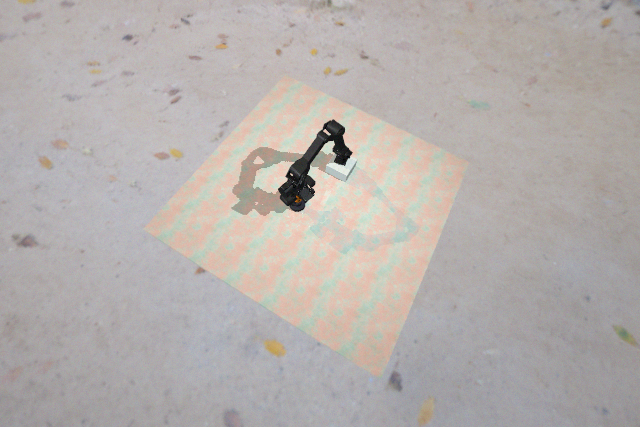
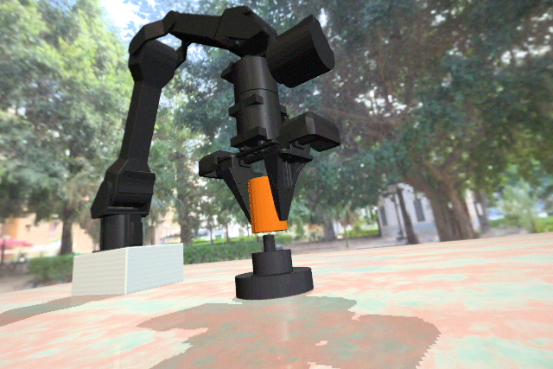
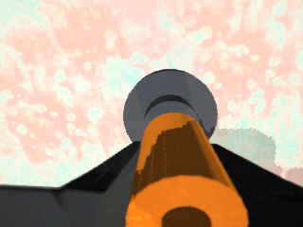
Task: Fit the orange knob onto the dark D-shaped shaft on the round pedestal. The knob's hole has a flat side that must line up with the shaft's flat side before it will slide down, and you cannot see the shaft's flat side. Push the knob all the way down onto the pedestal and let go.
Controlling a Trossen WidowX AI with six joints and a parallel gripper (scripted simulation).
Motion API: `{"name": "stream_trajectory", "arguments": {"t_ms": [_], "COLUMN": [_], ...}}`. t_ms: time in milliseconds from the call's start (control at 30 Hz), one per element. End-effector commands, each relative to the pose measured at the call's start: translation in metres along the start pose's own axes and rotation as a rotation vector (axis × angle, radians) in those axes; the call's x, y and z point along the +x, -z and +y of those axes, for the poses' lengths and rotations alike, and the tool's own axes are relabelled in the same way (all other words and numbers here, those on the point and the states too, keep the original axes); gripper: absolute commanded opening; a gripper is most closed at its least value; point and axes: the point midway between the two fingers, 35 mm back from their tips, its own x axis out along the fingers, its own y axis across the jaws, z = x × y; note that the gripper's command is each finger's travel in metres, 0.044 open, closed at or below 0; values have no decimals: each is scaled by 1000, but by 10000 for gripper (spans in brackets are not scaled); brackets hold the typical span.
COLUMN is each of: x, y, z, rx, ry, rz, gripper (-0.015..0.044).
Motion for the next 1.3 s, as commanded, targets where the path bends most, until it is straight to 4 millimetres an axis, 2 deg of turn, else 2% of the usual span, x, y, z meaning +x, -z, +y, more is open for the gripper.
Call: {"name": "stream_trajectory", "arguments": {"t_ms": [0,967,1167,1267], "x": [2,5,-1,-1], "y": [0,1,0,0], "z": [0,1,0,0], "rx": [-100,-100,-100,-154], "ry": [-2,-2,-2,-2], "rz": [2,2,2,2], "gripper": [0,0,0,0]}}
